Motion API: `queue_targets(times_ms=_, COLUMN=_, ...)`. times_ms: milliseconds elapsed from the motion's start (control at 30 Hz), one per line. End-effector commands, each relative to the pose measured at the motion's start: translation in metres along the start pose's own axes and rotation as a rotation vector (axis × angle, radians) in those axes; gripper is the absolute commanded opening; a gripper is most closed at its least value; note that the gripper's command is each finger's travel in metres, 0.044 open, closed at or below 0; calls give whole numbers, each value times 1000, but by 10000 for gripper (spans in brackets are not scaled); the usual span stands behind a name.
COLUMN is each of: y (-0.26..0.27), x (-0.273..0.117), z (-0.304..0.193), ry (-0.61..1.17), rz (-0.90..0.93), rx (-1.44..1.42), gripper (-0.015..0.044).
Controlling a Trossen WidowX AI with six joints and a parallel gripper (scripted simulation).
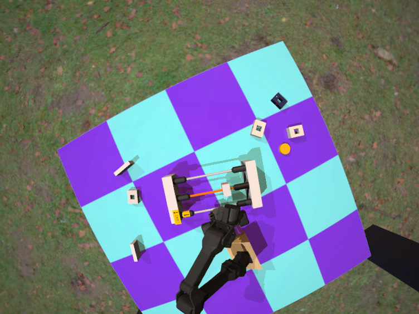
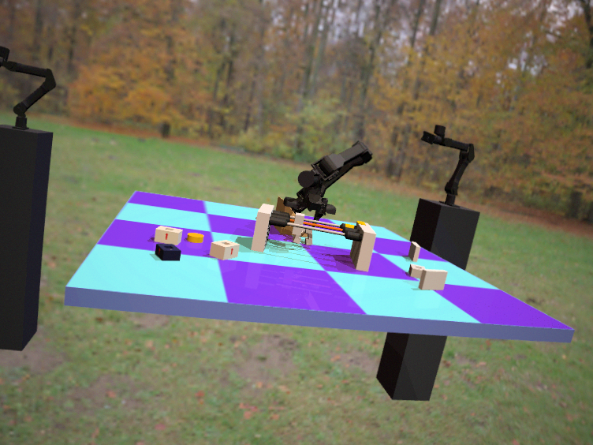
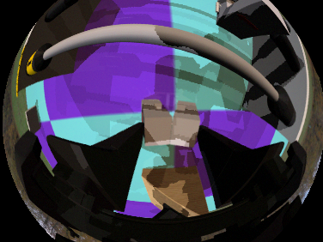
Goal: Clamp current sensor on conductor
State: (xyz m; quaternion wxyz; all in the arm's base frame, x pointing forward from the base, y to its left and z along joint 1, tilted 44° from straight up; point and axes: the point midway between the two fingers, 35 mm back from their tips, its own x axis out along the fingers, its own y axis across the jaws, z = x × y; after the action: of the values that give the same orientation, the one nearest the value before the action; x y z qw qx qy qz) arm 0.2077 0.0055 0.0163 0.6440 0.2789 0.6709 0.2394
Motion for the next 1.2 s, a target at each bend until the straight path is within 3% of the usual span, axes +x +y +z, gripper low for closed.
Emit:
queue_targets(times_ms=0, y=0, x=0, z=0, ry=0, rz=-1, rx=-3, gripper=222)
queue_targets(times_ms=100, y=0, x=0, z=0, ry=0, rz=-1, rx=-3, gripper=202)
queue_targets(times_ms=367, y=-2, x=-26, z=5, ry=-2, rz=-7, rx=-1, gripper=0)
queue_targets(times_ms=933, y=-1, x=-115, z=0, ry=0, rz=-1, rx=4, gripper=0)
queue_targets(times_ms=1167, y=-1, x=-119, z=2, ry=0, rz=0, rx=82, gripper=0)
